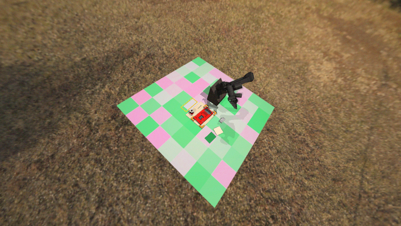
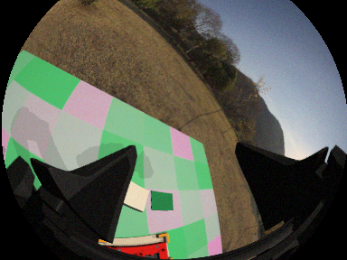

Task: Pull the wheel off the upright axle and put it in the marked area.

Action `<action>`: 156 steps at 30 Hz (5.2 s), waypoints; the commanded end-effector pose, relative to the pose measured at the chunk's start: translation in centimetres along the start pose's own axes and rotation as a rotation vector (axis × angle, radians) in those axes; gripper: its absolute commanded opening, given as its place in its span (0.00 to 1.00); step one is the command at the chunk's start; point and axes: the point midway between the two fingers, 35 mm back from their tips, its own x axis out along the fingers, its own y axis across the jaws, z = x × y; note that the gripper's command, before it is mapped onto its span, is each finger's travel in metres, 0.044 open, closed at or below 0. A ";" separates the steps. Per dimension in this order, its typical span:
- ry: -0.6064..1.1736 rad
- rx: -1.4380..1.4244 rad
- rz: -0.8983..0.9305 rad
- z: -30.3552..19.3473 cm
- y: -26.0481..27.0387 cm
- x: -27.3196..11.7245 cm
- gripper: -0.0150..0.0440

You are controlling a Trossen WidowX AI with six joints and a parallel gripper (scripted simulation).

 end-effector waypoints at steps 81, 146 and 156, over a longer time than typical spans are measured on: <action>1.434 1.622 -0.079 -41.6 1.8 -8.9 0.54; 1.427 1.623 -0.088 -40.5 0.4 -9.5 0.25; 1.426 1.623 -0.090 -40.3 0.1 -9.7 0.25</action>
